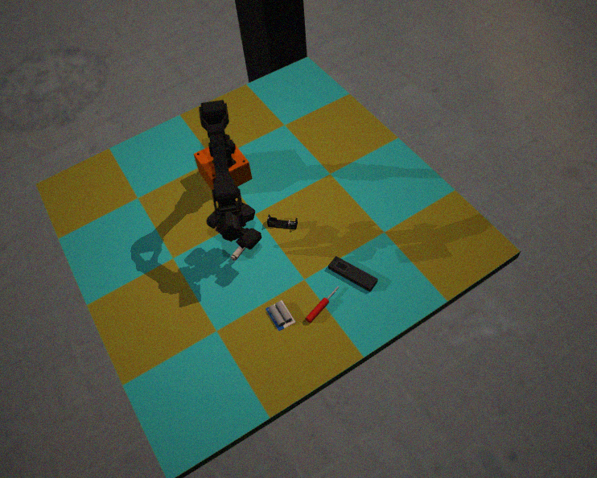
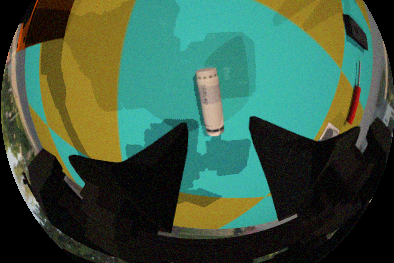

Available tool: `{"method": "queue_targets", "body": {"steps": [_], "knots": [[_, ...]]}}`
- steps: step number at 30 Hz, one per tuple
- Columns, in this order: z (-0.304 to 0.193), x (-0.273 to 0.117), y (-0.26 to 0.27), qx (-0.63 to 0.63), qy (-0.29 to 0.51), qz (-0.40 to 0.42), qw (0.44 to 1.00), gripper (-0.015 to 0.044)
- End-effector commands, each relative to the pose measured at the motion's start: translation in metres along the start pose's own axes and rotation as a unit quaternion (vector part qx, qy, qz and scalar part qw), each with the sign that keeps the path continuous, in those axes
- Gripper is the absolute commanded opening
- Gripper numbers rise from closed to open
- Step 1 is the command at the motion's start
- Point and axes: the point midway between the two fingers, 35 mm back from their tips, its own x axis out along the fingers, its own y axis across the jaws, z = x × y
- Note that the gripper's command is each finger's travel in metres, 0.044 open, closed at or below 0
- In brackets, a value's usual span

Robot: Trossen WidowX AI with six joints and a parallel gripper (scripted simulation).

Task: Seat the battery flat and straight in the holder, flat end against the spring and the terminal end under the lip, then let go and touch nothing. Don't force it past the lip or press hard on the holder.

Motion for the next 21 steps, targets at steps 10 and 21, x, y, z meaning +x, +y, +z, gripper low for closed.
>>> {"method": "queue_targets", "body": {"steps": [10, 21], "knots": [[-0.001, 0.011, 0.003, -0.030, -0.015, 0.009, 0.999, 0.0227], [-0.001, 0.029, 0.003, -0.030, -0.015, 0.009, 0.999, 0.0227]]}}
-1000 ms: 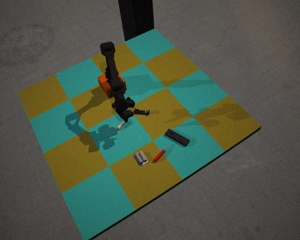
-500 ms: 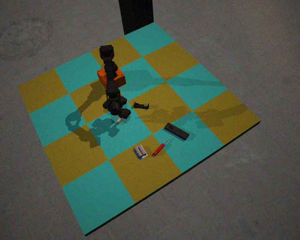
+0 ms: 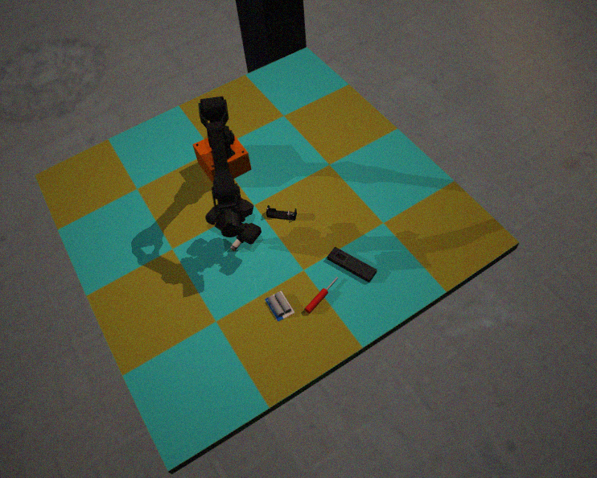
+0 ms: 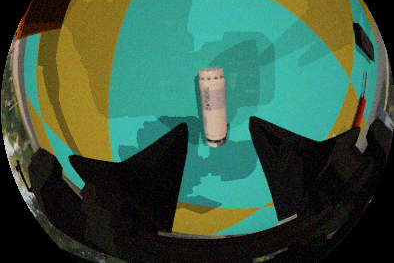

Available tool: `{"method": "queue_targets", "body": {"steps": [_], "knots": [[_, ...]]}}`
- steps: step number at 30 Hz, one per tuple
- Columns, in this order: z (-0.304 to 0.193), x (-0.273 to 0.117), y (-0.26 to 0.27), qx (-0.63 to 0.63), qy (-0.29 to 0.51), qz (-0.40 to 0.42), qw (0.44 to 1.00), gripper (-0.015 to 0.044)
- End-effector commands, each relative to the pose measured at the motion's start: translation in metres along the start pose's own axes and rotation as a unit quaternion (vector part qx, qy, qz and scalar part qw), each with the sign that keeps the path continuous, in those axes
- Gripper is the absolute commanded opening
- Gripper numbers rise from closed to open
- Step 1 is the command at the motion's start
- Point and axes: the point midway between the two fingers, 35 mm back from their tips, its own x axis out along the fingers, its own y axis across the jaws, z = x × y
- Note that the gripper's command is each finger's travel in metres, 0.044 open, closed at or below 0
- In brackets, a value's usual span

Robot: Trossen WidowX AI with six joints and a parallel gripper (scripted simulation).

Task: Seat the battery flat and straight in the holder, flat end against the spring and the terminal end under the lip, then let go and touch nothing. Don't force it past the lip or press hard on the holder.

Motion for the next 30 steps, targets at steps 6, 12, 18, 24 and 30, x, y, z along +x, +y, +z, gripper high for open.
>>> {"method": "queue_targets", "body": {"steps": [6, 12, 18, 24, 30], "knots": [[0.002, 0.016, 0.001, -0.002, -0.004, 0.001, 1.000, 0.0227], [0.003, 0.026, 0.002, -0.002, -0.004, 0.001, 1.000, 0.0227], [0.003, 0.031, 0.002, -0.002, -0.004, 0.001, 1.000, 0.0201], [0.003, 0.031, 0.002, -0.002, -0.004, 0.001, 1.000, 0.0082], [0.003, 0.031, 0.002, -0.002, -0.004, 0.001, 1.000, 0.0065]]}}
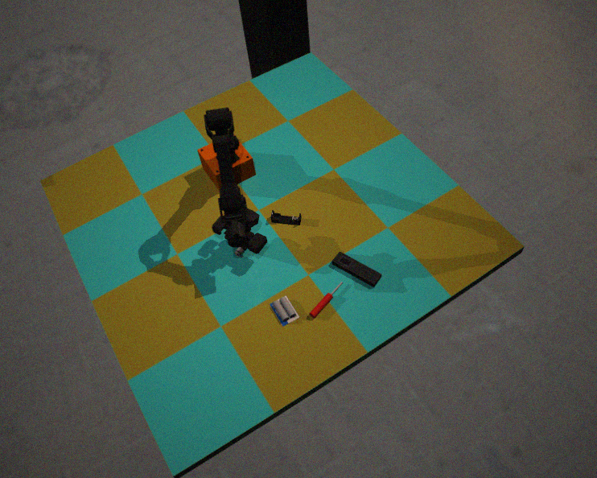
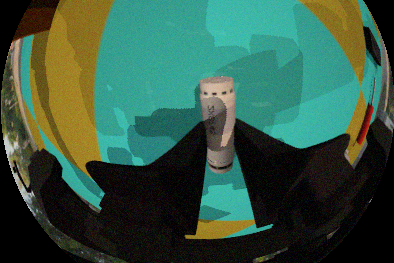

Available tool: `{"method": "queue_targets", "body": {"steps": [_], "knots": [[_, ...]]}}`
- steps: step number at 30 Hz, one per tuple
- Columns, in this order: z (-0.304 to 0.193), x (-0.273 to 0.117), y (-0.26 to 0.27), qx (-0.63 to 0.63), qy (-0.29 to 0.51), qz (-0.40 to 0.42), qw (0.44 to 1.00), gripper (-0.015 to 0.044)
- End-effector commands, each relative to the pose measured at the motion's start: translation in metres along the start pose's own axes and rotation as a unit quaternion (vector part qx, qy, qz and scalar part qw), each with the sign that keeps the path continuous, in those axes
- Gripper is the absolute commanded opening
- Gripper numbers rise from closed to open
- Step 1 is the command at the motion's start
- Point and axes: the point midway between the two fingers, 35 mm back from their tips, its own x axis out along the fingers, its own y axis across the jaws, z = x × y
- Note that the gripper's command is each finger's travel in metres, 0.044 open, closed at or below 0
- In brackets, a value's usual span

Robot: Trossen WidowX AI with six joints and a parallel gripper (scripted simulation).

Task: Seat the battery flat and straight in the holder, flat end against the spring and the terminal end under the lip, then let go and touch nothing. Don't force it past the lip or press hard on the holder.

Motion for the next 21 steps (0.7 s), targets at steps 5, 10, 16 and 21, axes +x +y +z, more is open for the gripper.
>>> {"method": "queue_targets", "body": {"steps": [5, 10, 16, 21], "knots": [[-0.001, -0.024, -0.001, 0.000, 0.000, -0.001, 1.000, 0.0065], [0.000, -0.050, 0.000, 0.000, 0.000, -0.001, 1.000, 0.0065], [0.011, -0.052, -0.008, 0.041, -0.001, -0.001, 0.999, 0.0065], [0.034, -0.056, -0.023, 0.123, -0.002, -0.001, 0.992, 0.0065]]}}
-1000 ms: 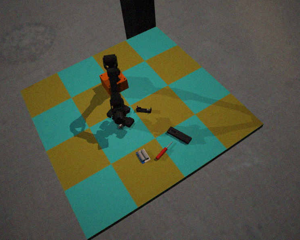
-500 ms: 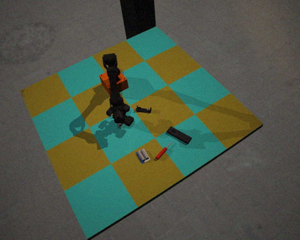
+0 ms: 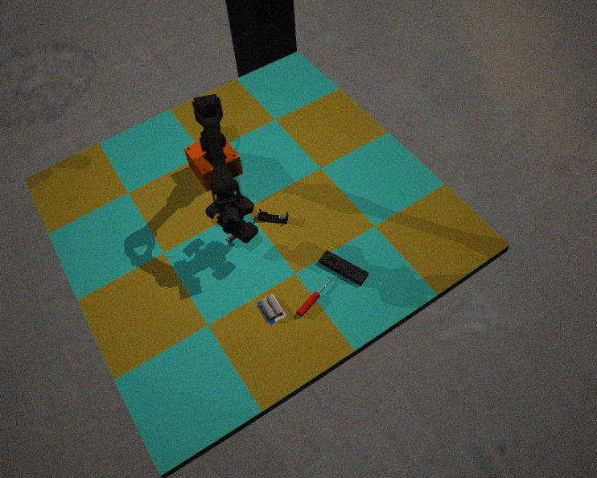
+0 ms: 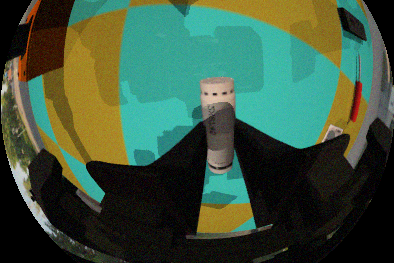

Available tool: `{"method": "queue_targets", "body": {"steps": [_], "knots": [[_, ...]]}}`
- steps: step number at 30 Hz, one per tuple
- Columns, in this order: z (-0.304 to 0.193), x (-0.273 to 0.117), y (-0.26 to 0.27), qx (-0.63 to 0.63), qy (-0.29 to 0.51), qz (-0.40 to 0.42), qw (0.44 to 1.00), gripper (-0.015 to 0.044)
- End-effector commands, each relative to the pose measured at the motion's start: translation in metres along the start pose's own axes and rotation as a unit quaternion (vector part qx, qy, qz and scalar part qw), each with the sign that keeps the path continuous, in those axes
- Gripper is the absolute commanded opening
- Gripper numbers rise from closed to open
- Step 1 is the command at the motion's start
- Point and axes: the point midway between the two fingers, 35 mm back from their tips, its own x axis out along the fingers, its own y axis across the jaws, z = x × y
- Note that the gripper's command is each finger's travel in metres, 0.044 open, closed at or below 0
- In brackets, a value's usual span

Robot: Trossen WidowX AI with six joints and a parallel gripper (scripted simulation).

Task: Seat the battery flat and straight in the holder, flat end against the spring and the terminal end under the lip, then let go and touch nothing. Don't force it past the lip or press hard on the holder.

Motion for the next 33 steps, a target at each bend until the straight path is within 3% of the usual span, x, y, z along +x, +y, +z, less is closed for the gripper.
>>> {"method": "queue_targets", "body": {"steps": [1, 14, 27, 33], "knots": [[0.018, -0.005, -0.006, 0.055, 0.001, 0.000, 0.998, 0.0065], [0.085, -0.015, -0.022, 0.268, -0.002, -0.001, 0.963, 0.0065], [0.151, -0.024, -0.023, 0.469, -0.007, 0.001, 0.883, 0.0065], [0.158, -0.025, -0.021, 0.493, -0.007, 0.002, 0.870, 0.0065]]}}
